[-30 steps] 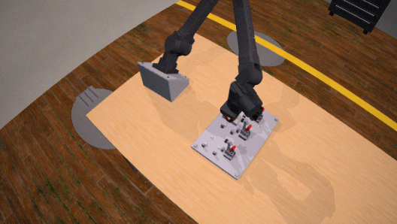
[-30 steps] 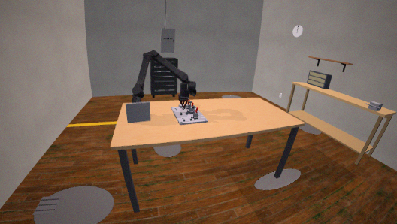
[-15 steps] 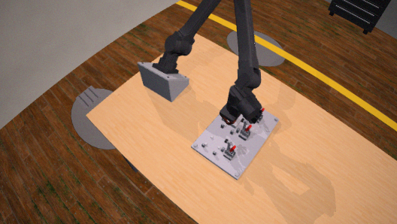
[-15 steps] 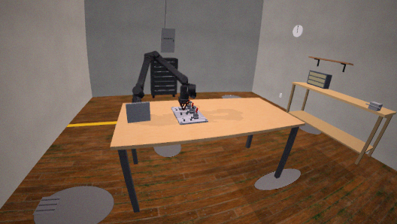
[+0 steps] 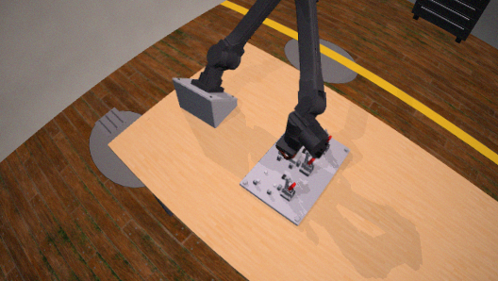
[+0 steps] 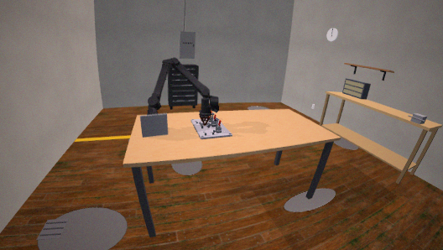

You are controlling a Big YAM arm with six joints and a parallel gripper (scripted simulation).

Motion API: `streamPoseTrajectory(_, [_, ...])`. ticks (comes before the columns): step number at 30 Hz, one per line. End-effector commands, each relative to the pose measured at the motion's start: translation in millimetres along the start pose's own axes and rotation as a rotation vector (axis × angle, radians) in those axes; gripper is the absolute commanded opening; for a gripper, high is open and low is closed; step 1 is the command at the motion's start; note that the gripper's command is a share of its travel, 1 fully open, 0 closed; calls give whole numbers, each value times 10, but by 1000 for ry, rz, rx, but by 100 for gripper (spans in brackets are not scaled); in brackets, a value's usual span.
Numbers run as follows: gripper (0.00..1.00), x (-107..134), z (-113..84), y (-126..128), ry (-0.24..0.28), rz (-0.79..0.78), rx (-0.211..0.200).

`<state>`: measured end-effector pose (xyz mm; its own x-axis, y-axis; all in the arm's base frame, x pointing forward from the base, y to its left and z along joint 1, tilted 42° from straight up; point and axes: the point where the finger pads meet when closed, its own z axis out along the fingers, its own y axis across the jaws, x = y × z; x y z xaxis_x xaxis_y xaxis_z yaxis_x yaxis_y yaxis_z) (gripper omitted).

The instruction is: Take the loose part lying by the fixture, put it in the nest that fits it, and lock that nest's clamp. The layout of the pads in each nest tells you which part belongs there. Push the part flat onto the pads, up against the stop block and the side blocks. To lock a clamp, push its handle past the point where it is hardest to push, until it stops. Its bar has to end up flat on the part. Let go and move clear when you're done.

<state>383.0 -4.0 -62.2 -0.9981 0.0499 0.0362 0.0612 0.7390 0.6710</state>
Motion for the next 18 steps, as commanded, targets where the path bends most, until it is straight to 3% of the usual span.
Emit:
streamPoseTrajectory(1, [0,-33,-82,-78,-38,25,2])
streamPoseTrajectory(5, [0,-7,72,-6,-5,9,-1])
streamPoseTrajectory(18, [0,-28,43,-30,-18,9,1])
